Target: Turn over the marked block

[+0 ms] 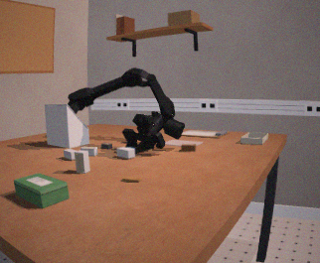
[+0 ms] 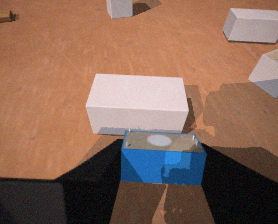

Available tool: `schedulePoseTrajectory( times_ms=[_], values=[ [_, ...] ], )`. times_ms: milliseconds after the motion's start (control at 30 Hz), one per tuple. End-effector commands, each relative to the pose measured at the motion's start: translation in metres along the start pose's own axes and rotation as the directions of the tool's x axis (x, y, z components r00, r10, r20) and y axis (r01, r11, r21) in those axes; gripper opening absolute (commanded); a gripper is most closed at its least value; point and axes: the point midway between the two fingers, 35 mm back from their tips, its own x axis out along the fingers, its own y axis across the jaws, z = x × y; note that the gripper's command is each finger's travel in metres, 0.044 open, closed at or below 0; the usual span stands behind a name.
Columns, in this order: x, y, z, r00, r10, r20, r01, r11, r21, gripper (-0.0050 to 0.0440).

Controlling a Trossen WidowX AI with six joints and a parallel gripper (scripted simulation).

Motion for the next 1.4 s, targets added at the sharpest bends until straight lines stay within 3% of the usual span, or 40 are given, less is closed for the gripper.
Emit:
schedulePoseTrajectory(
  times_ms=[0, 1100, 1133, 1367],
  values=[
    [-0.0038, 0.0034, -0.0014, 1.000, 0.013, -0.008, -0.013, 1.000, 0.009, -0.0050],
    [-0.0038, 0.0034, -0.0014, 1.000, 0.013, -0.008, -0.013, 1.000, 0.009, -0.0050],
    [-0.0038, 0.0034, -0.0014, 1.000, 0.013, -0.008, -0.013, 1.000, 0.009, 0.0209],
    [-0.0038, 0.0034, -0.0014, 1.000, 0.013, -0.008, -0.013, 1.000, 0.009, 0.0212]
  ],
)
